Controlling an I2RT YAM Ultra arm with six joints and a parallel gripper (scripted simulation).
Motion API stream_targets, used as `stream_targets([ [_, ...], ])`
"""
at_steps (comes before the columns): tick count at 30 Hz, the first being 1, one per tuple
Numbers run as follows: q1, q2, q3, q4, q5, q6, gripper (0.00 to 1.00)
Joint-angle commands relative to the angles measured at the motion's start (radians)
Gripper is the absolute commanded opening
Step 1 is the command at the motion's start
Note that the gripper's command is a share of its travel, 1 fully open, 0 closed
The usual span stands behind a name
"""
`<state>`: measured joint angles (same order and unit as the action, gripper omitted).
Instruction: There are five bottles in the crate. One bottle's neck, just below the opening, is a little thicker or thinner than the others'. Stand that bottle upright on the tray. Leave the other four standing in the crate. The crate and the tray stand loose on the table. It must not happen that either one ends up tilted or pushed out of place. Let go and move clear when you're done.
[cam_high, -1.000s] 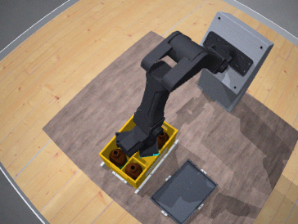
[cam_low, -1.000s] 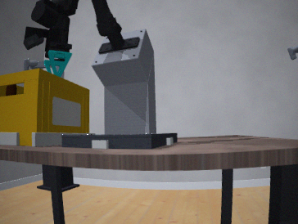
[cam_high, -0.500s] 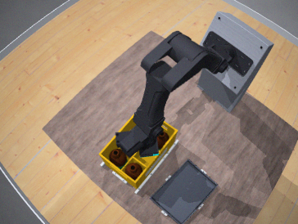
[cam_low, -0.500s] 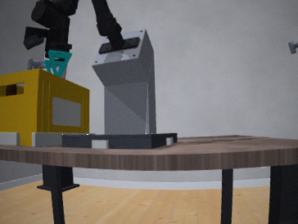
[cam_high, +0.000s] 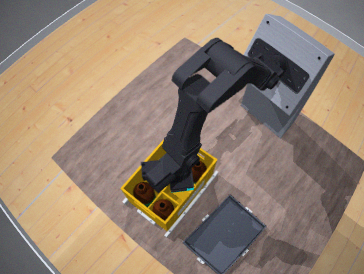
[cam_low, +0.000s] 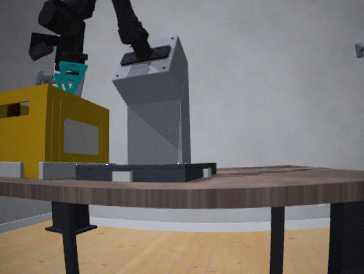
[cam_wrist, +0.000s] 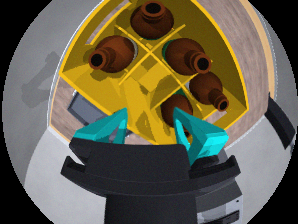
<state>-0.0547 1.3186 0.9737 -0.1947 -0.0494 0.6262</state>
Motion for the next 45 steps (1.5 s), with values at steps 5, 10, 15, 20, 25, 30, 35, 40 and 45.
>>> stream_targets([
  [5, -0.008, -0.006, 0.026, 0.009, 0.000, 0.002, 0.61],
  [10, -0.006, 0.013, 0.027, 0.022, 0.001, 0.002, 0.61],
  [15, -0.003, 0.031, 0.029, 0.033, 0.003, 0.003, 0.61],
  [20, -0.001, 0.025, 0.031, 0.040, 0.004, 0.004, 0.61],
  [25, 0.003, 0.062, 0.036, 0.057, 0.006, 0.006, 0.61],
  [30, 0.008, 0.083, 0.042, 0.073, 0.009, 0.007, 0.61],
  [35, 0.010, 0.095, 0.045, 0.082, 0.009, 0.008, 0.61],
  [40, 0.013, 0.115, 0.050, 0.095, 0.010, 0.008, 0.61],
  [45, 0.013, 0.118, 0.055, 0.106, 0.010, 0.009, 0.61],
])
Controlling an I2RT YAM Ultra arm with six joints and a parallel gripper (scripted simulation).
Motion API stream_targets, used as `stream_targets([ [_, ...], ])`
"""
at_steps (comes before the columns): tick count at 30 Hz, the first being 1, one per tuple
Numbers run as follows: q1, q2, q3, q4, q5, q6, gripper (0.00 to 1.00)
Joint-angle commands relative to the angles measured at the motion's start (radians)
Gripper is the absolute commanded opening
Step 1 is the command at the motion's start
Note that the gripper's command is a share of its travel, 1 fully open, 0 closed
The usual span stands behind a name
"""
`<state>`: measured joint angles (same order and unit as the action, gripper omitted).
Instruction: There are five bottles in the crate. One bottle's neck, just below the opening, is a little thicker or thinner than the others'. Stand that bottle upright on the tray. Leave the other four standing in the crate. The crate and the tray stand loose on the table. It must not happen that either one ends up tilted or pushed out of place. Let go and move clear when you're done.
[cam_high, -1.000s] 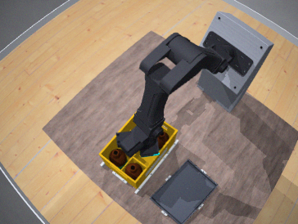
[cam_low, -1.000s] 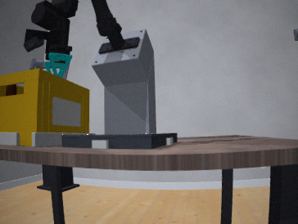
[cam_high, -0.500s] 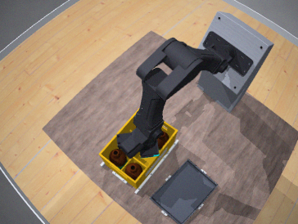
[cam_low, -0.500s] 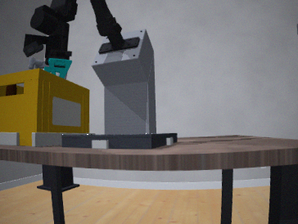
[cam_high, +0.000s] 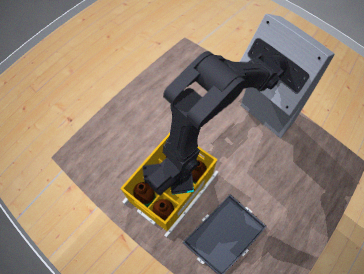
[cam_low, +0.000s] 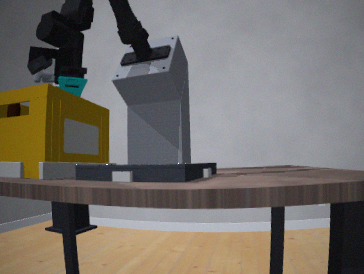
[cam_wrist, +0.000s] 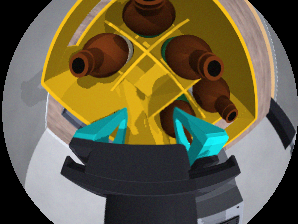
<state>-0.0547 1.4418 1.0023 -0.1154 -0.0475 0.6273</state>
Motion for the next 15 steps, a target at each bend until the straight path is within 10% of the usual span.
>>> stream_targets([
  [1, 0.014, -0.001, 0.027, 0.028, 0.008, 0.008, 0.61],
  [15, 0.008, 0.002, 0.031, 0.036, 0.008, 0.008, 0.61],
])
